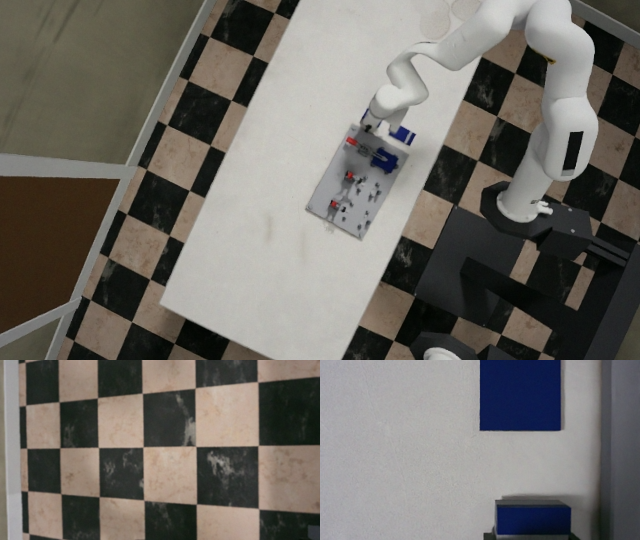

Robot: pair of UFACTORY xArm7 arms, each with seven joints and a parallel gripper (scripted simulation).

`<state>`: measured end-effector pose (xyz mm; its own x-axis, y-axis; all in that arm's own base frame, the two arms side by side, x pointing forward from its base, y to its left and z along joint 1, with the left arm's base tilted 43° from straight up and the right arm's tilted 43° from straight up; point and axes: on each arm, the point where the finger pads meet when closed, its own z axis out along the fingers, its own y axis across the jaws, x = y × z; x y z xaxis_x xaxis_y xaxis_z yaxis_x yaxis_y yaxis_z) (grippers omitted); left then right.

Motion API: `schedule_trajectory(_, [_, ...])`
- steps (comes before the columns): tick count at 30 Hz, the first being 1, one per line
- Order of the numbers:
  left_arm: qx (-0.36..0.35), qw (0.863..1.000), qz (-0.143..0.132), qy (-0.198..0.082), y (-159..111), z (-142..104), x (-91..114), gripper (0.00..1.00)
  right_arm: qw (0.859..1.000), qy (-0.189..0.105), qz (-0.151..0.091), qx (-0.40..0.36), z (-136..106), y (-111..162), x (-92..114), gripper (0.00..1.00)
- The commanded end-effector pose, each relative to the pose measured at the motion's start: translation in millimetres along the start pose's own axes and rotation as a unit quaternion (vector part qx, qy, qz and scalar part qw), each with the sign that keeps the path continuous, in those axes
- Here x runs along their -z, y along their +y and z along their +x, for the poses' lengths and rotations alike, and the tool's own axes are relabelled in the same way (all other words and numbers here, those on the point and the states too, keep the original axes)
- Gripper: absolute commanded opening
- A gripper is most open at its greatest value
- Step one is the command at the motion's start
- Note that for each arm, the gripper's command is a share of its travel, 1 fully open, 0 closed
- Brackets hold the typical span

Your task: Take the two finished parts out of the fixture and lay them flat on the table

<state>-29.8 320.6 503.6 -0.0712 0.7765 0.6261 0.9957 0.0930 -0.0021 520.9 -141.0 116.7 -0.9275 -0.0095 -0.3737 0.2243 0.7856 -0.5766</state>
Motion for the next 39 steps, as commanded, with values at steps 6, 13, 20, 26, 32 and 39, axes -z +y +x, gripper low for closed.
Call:
schedule_trajectory(6, [0.001, 1.000, -0.001, 0.002, -0.4, 0.9, 1.6, 1.00, 1.000, -0.002, -0.001, 0.000, -1.9, 1.2, 1.5, 0.00])
schedule_trajectory(13, [0.001, 1.000, -0.001, 0.002, -0.4, 0.9, 1.6, 1.00, 1.000, -0.002, -0.001, 0.000, -1.9, 1.2, 1.5, 0.00])
schedule_trajectory(20, [0.001, 1.000, -0.001, 0.002, -0.4, 0.9, 1.6, 1.00, 1.000, -0.002, -0.001, 0.000, -1.9, 1.2, 1.5, 0.00])
schedule_trajectory(26, [0.001, 1.000, -0.001, 0.002, -0.4, 0.9, 1.6, 1.00, 1.000, -0.002, -0.001, 0.000, -1.9, 1.2, 1.1, 0.00])
schedule_trajectory(32, [0.001, 1.000, -0.001, 0.002, -0.4, 0.9, 1.6, 1.00, 1.000, -0.002, -0.001, 0.000, -1.9, 1.2, 0.2, 0.00])
schedule_trajectory(39, [0.001, 1.000, -0.001, 0.002, -0.4, 0.9, 1.6, 1.00, 1.000, -0.002, -0.001, 0.000, -1.9, 1.2, -2.2, 0.00])
